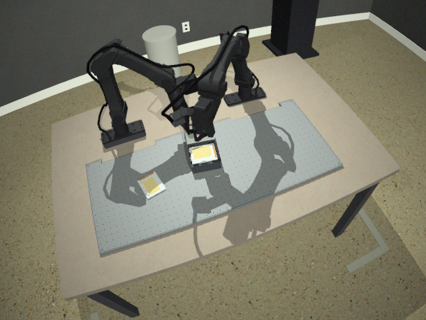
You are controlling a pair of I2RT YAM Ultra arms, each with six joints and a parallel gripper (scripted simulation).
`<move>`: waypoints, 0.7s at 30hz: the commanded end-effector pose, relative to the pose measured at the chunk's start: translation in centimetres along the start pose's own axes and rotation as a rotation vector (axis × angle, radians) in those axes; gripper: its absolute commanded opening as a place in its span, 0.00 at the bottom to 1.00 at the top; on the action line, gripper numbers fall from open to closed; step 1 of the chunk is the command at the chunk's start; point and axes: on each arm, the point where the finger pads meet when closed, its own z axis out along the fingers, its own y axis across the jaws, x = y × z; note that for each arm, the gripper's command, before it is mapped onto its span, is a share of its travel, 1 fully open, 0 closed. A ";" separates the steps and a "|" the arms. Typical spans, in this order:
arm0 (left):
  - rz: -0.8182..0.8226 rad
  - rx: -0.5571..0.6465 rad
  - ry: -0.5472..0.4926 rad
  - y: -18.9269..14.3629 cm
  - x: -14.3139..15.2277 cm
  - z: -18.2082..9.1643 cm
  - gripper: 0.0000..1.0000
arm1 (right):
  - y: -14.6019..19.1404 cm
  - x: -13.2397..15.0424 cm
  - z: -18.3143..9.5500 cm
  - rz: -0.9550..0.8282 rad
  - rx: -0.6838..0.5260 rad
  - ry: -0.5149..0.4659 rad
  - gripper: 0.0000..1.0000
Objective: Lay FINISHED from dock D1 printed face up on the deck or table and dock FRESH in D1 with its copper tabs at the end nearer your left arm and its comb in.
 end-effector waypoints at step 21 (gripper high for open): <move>-0.005 -0.056 -0.036 1.5 -1.7 -0.6 0.00 | 5.0 -5.9 1.9 -0.101 -0.143 -0.201 0.00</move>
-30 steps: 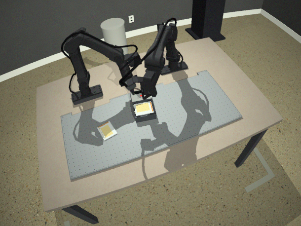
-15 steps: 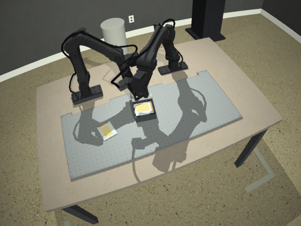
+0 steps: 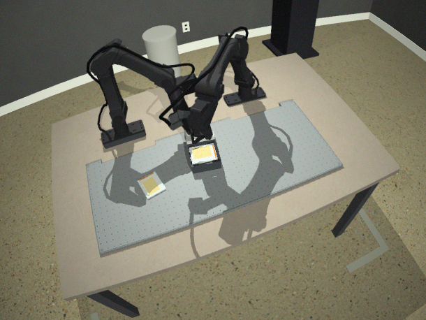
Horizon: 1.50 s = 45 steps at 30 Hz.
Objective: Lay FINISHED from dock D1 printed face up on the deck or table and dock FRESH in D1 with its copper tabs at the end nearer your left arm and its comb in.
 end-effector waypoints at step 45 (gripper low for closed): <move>0.026 -0.034 -0.035 0.7 0.1 -2.7 0.00 | 5.0 -5.9 1.9 -0.101 -0.143 -0.201 0.00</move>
